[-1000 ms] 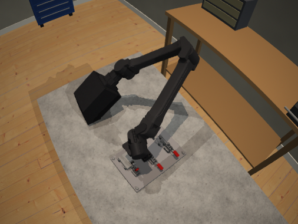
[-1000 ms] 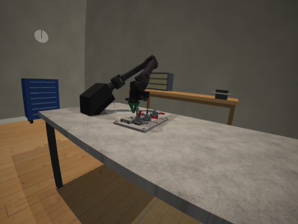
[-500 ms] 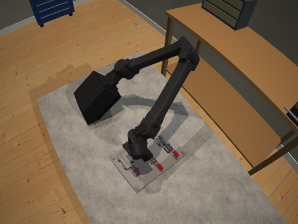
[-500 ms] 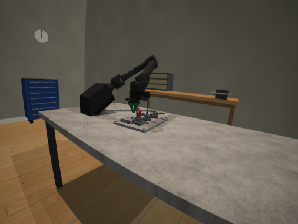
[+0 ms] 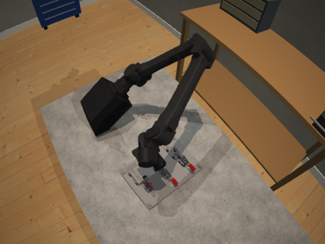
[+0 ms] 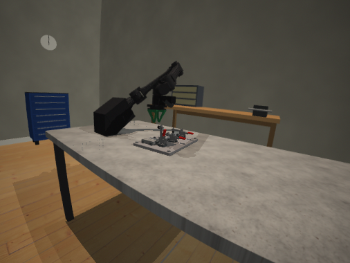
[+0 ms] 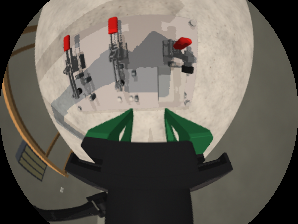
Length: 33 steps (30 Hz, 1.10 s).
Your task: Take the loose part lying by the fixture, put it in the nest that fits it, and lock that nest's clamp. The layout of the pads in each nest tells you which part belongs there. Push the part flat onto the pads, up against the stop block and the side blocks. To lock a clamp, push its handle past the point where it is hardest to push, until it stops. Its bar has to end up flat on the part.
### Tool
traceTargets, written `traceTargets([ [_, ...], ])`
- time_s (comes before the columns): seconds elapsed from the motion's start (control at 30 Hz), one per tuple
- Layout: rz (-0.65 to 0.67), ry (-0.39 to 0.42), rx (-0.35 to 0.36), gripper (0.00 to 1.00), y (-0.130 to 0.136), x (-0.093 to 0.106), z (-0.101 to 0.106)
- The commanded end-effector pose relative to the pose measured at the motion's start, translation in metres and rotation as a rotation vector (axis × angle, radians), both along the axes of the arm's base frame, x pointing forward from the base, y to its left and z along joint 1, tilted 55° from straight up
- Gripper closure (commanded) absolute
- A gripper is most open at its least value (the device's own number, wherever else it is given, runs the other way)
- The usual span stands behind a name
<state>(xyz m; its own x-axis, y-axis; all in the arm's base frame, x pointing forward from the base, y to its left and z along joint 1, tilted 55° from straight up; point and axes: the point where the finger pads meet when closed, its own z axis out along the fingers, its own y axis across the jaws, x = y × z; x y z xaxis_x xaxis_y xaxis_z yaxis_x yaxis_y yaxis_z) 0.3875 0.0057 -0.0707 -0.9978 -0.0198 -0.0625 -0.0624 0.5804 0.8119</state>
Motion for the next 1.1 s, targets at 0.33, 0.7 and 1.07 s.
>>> traceTargets([
  [0.33, 0.057, -0.056, 0.001, 0.55, -0.069, 0.017, 0.052],
  [0.7, 0.051, -0.058, 0.003, 0.55, -0.073, 0.028, 0.049],
  [1.07, 0.037, -0.040, 0.005, 0.55, -0.083, 0.065, 0.034],
])
